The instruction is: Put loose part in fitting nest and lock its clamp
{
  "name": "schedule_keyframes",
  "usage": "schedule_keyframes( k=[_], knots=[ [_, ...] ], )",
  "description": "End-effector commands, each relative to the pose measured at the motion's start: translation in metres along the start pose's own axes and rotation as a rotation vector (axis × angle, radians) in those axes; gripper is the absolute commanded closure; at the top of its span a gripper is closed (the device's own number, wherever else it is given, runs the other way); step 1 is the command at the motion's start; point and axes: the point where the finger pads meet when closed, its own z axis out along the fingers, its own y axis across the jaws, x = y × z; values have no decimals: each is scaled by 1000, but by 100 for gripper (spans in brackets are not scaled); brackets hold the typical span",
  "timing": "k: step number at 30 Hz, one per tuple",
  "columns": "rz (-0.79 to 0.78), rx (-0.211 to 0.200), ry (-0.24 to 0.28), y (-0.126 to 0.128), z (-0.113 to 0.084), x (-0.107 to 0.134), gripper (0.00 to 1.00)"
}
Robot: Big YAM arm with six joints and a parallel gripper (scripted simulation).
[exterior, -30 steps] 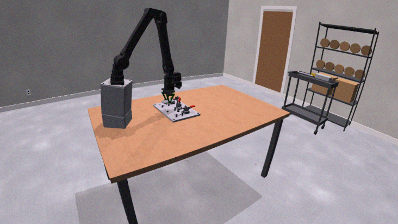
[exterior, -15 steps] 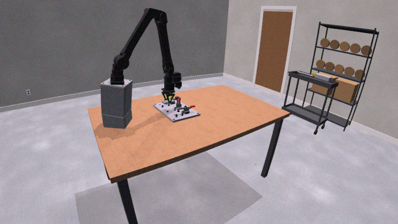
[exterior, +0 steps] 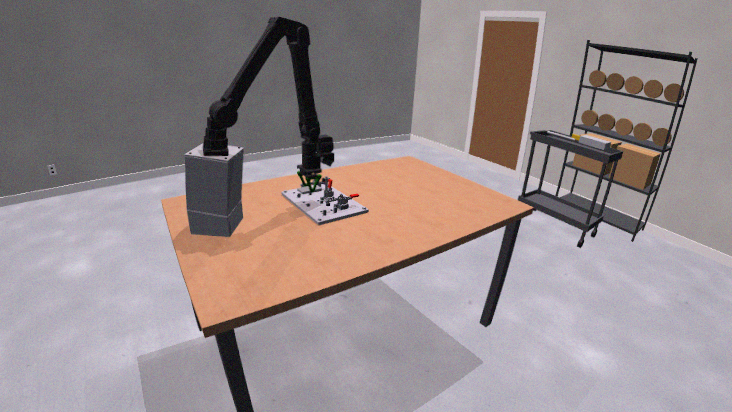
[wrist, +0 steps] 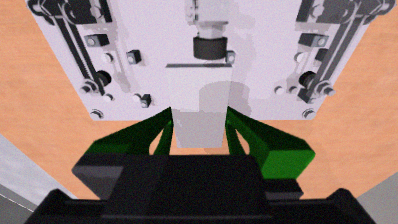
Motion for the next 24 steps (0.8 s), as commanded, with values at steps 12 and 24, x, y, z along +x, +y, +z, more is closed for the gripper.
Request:
schedule_keyframes(
  k=[12,24],
  knots=[
    [2,-1,-11,-5,24,-9,100],
    [2,-1,-7,-5,40,-8,100]
  ],
)
